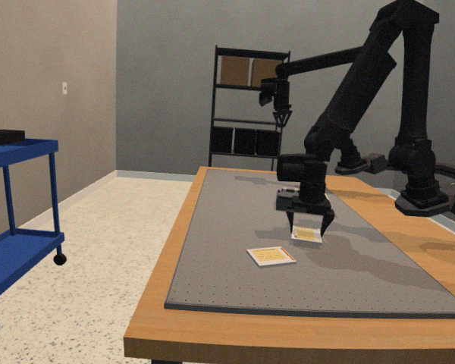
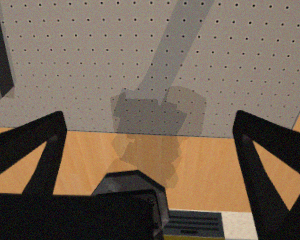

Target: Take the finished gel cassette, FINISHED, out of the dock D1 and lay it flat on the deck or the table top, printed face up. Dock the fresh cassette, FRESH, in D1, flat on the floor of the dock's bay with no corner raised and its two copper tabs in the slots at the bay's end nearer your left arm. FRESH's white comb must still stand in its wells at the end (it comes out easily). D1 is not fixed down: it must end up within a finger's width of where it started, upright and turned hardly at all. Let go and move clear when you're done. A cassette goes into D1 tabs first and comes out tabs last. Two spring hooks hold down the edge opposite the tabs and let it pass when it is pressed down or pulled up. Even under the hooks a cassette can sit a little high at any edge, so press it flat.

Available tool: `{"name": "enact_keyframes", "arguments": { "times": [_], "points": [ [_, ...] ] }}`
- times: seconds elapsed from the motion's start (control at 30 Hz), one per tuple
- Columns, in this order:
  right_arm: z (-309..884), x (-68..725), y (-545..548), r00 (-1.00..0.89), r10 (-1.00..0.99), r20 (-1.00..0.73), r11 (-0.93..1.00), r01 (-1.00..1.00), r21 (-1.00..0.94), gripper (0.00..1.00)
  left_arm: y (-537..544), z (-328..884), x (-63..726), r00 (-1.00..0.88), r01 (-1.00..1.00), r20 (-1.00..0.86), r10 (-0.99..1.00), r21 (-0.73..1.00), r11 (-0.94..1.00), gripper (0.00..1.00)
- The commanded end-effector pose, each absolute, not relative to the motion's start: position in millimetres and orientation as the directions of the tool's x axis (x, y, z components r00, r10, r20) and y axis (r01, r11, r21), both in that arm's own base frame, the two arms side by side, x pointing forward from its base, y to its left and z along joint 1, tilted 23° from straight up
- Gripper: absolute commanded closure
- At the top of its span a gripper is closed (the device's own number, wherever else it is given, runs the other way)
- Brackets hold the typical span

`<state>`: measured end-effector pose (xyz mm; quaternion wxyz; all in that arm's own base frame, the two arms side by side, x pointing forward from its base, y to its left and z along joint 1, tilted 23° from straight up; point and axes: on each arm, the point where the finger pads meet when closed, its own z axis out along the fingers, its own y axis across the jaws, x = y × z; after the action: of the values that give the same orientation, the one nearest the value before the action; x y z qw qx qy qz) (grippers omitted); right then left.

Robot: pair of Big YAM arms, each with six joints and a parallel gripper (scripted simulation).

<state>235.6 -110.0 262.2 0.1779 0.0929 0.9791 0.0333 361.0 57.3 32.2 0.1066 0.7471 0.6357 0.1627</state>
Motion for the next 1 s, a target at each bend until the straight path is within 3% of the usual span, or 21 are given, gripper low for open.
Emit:
{"name": "enact_keyframes", "arguments": {
  "times": [0.0, 0.97],
  "points": [
    [291.5, 243.5, -118.1, -0.901, 0.205, -0.383, 0.979, 0.187, 0.085, 0.00, 59.6, 24.6, 361.6, 0.127, 0.920, 0.105, 0.986, 0.360, -0.157, 1.00],
    [291.5, 243.5, -118.1, -0.901, 0.205, -0.383, 0.979, 0.187, 0.085, 0.00, 58.6, 15.3, 368.0, 0.126, 0.919, 0.106, 0.986, 0.362, -0.156, 1.00]
  ]
}}
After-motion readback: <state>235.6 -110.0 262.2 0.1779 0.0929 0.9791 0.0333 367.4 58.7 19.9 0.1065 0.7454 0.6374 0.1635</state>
